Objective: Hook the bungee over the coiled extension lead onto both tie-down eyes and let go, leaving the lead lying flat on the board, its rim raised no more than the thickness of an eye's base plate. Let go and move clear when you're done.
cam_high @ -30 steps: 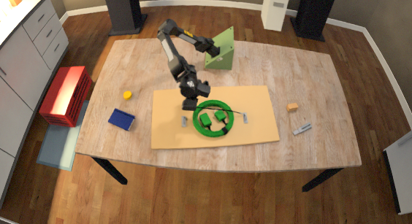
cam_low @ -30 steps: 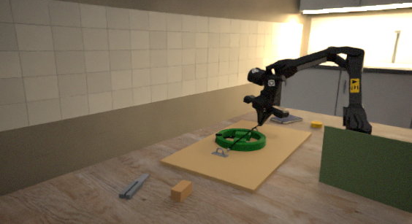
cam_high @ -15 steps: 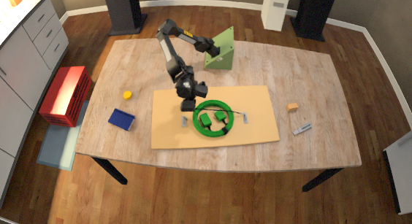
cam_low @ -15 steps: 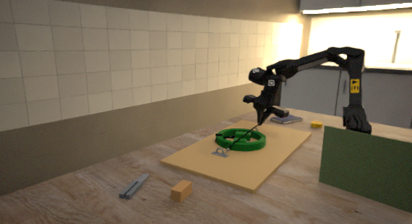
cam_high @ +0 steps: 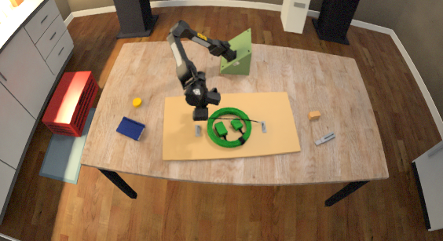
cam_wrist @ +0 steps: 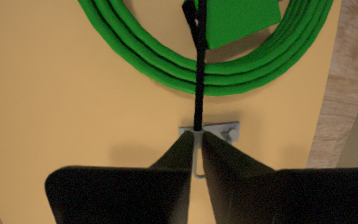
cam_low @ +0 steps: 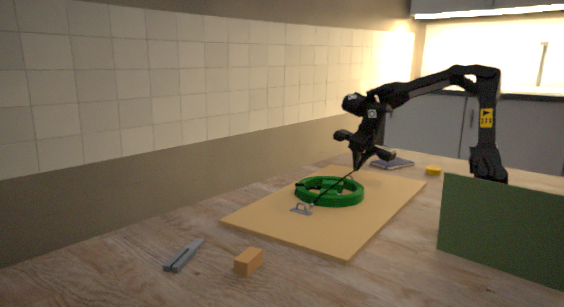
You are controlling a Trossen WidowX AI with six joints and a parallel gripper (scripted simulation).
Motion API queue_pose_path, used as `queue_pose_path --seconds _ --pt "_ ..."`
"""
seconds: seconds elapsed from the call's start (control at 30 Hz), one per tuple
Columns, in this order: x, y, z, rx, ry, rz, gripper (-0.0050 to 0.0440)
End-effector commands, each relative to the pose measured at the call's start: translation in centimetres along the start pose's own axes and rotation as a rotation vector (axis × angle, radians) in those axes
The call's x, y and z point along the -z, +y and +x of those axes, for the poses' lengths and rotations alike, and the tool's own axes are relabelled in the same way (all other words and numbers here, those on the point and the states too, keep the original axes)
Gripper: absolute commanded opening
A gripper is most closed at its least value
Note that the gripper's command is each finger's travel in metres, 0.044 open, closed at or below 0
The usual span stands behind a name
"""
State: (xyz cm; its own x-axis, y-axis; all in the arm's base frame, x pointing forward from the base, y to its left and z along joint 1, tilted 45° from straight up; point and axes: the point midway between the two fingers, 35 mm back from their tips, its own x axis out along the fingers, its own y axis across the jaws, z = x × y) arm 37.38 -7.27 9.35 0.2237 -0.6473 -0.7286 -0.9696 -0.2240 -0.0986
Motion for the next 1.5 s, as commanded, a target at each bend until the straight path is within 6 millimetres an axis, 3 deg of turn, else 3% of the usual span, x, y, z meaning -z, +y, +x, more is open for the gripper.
queue_pose_path --seconds 0.0,1.27,1.47 --pt "2.0 -0.7 -1.1 0.04 0.033 0.027 -0.005" --pt "2.6 -0.3 -1.0 0.04 0.04 -0.015 -0.005" --pt "1.7 -0.4 -0.7 0.034 0.02 -0.031 -0.005"
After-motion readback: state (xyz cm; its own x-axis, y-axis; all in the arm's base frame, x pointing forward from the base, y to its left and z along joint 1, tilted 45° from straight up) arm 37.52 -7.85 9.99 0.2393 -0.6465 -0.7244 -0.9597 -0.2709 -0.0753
